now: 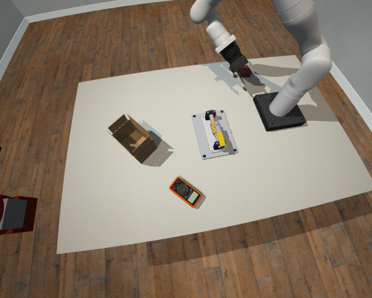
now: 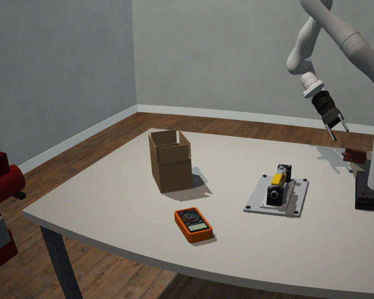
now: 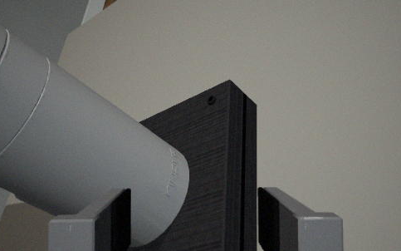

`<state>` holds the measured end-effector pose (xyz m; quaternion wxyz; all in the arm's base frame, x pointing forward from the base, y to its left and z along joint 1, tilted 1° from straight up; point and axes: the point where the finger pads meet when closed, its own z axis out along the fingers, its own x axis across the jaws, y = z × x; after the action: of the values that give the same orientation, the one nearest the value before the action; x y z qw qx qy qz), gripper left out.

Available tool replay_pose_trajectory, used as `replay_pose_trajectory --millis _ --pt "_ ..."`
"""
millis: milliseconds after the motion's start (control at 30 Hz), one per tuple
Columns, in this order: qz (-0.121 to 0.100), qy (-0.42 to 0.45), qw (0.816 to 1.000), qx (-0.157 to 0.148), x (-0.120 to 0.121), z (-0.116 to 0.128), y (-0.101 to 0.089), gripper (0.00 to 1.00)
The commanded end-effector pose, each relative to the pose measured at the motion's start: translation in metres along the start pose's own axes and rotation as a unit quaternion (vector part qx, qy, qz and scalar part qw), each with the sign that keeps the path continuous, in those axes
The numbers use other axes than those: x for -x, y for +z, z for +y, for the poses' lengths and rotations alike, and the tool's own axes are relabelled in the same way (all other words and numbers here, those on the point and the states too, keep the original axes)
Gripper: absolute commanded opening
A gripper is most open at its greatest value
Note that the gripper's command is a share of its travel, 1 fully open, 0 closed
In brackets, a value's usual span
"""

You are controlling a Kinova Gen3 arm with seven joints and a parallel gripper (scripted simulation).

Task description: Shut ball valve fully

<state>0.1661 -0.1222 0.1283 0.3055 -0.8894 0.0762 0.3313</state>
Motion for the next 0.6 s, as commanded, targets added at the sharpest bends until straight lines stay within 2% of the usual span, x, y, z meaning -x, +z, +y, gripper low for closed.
replay_pose_trajectory --millis 0,567 --pt "0.0 0.0 1.0 0.0 0.0037 -0.0028 -0.0035 1.0" --pt "0.003 0.008 1.0 -0.003 0.0028 -0.0045 -0.0033 1.0"
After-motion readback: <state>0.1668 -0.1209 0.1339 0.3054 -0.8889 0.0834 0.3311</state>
